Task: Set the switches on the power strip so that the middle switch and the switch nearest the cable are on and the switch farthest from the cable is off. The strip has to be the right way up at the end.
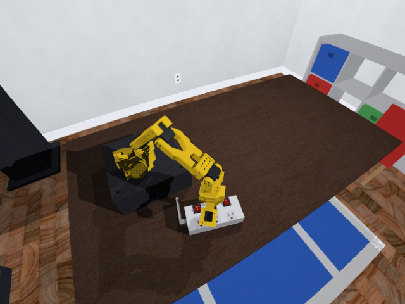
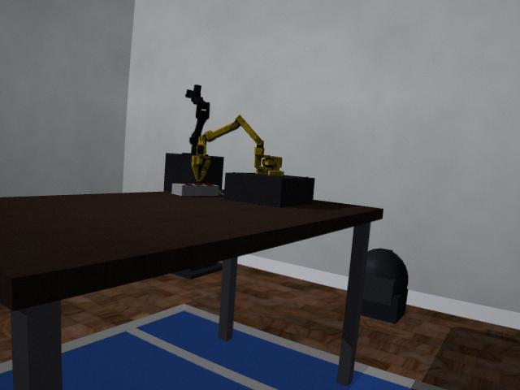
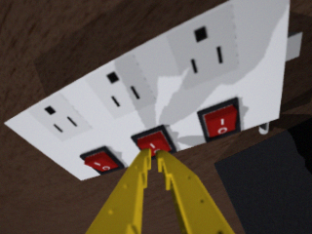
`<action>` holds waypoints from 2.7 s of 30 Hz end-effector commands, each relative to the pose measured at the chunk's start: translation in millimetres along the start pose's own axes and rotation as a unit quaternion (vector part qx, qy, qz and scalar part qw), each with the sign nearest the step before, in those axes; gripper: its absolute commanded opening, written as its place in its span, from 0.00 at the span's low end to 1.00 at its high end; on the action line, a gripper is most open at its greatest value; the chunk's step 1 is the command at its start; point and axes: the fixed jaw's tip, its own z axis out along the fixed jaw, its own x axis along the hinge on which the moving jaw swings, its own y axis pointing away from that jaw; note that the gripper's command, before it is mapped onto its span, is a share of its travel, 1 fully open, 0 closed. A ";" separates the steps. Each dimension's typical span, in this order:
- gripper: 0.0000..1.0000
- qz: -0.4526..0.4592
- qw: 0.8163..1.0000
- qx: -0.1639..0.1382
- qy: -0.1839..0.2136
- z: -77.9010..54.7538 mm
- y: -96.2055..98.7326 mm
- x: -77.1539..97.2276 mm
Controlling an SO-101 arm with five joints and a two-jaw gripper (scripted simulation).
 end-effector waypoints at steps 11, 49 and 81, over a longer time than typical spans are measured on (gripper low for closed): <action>0.00 0.008 1.000 -0.003 -0.001 1.4 2.1 -3.4; 0.00 0.008 1.000 -0.003 -0.001 11.4 -1.3 -1.9; 0.00 0.006 1.000 -0.003 -0.001 19.2 -8.4 2.0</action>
